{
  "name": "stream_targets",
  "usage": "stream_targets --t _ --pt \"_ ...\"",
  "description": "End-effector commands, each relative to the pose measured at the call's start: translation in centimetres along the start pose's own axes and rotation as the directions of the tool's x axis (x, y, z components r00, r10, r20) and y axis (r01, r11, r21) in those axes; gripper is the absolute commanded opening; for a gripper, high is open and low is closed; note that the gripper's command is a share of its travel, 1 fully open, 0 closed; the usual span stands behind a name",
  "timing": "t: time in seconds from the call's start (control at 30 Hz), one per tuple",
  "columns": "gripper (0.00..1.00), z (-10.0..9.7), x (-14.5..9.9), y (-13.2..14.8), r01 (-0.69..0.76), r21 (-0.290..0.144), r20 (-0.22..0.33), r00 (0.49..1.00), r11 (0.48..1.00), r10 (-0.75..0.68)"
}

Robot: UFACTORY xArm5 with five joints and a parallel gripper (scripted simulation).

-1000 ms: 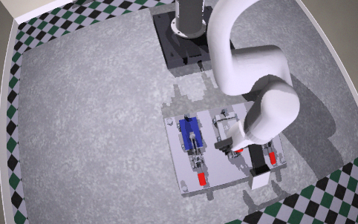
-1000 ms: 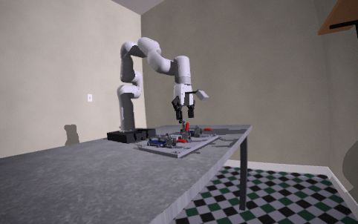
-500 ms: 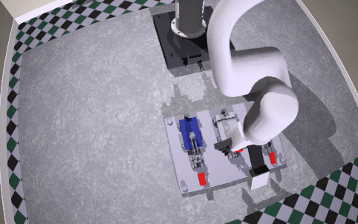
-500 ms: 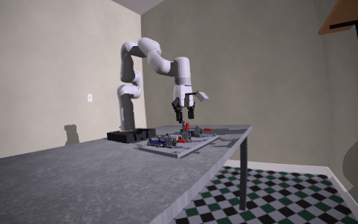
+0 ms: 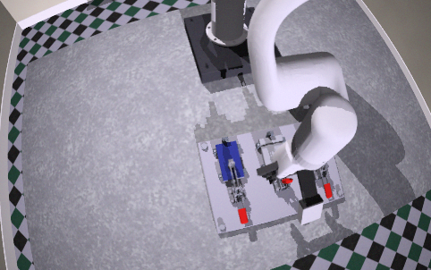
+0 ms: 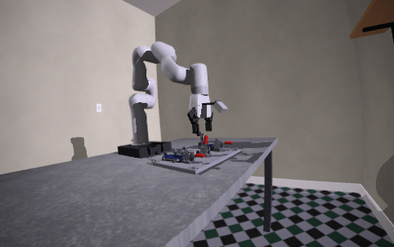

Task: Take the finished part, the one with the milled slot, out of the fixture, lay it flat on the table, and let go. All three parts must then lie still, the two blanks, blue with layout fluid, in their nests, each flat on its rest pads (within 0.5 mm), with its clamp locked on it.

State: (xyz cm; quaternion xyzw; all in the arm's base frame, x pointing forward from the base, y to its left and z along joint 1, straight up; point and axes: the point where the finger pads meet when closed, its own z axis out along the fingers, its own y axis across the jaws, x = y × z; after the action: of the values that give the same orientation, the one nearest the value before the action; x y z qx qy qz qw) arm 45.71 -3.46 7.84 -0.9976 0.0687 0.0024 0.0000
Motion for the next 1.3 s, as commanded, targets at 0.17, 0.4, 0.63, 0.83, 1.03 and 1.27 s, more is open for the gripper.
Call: stream_targets --t 0.17,0.4,0.63,0.83,1.03,1.27 --pt "1.0 -0.1 -2.5 0.0 0.0 0.0 -0.004 1.0 1.0 0.0" --pt "1.0 -0.1 -4.3 0.0 0.0 0.0 -0.004 1.0 1.0 0.0" --pt "1.0 -0.1 -6.3 0.0 0.0 0.0 -0.004 1.0 1.0 0.0" --pt "1.0 -0.1 -7.0 0.0 0.0 0.0 -0.004 1.0 1.0 0.0" --pt "1.0 -0.1 -7.3 0.0 0.0 0.0 -0.004 1.0 1.0 0.0" --pt "1.0 0.0 -7.3 0.0 0.0 0.0 -0.004 1.0 1.0 0.0"
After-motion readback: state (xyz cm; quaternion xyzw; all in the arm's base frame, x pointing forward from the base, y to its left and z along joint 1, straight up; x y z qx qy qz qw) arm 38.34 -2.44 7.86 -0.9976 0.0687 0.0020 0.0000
